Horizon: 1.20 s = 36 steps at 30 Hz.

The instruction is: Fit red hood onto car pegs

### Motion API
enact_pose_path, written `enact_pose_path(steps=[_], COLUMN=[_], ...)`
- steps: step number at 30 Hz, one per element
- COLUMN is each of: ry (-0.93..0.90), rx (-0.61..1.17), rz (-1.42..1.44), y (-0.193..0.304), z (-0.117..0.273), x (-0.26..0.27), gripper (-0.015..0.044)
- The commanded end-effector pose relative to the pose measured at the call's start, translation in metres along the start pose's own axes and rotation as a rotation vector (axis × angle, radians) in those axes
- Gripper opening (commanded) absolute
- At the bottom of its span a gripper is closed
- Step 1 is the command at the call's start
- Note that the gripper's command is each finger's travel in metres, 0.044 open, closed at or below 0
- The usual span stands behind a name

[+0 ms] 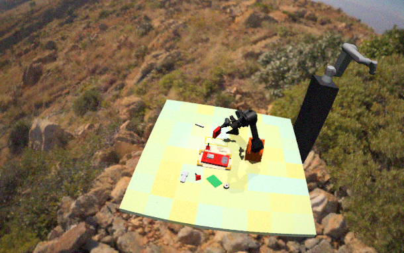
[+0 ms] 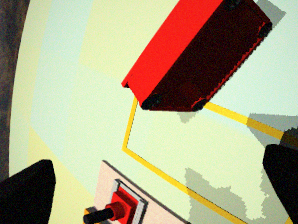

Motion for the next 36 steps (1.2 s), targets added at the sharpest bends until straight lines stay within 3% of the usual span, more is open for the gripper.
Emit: enact_pose_path(steps=[1,5,6,17,23,33,36], ry=[-0.013,-0.018,-0.005,-0.005,0.017,0.166,0.215], rx=[-0.003,0.002,0.003,0.003,-0.003,0.027,0.063], rz=[-0.224,-0.521,-0.372,-0.372,-0.300,0.169,0.328], y=[-0.001,0.000,0.001,0.001,-0.007,-0.049,-0.059], z=[0.007,0.015,0.009,0.009,0.005,-0.018,-0.026], x=[0.006,0.007,0.002,0.002,0.003,0.010,0.012], gripper=[0.0440,0.0440,0.0440,0.0440,0.0282,0.0020,0.0000])
Point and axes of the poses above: the point midway between the two fingers, 35 mm back from their tips, its own z axis back along the fingers, its own x axis across the jaws, y = z × x, the point moved 2 cm from there along z, back along the fingers, and after that the axes turned 3 degrees about z, right-handed, at the moved point
